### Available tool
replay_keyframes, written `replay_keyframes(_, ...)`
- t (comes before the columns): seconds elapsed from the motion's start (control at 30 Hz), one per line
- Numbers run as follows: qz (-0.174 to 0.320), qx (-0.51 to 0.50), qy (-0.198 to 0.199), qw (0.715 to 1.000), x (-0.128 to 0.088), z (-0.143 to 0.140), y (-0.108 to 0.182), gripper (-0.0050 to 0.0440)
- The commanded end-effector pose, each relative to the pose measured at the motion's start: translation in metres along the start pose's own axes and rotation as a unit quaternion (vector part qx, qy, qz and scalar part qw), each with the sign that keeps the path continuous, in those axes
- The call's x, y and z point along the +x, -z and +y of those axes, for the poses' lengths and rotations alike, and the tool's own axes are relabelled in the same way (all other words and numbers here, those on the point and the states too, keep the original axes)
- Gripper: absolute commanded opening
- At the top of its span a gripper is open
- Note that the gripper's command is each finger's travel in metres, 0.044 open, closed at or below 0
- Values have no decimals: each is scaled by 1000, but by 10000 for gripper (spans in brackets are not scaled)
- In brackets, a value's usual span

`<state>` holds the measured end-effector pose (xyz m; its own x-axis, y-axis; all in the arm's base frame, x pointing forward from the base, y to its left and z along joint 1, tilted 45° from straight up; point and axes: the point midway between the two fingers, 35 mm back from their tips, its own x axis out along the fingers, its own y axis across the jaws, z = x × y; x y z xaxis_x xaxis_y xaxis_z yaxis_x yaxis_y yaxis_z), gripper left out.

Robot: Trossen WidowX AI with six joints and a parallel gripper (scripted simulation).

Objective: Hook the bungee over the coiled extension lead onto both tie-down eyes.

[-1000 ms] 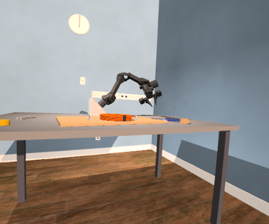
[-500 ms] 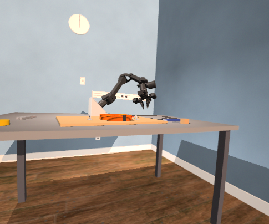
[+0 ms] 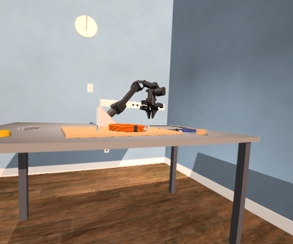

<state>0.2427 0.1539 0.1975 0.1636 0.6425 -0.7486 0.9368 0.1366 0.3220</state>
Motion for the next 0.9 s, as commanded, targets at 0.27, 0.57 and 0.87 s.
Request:
replay_keyframes(0.27, 51, 133, 65, 988, -7, -21, -13, 150)
replay_keyframes(0.57, 48, 134, 68, 987, 2, -23, -13, 150)
replay_keyframes(0.87, 46, 134, 68, 988, 19, -24, -12, 150)
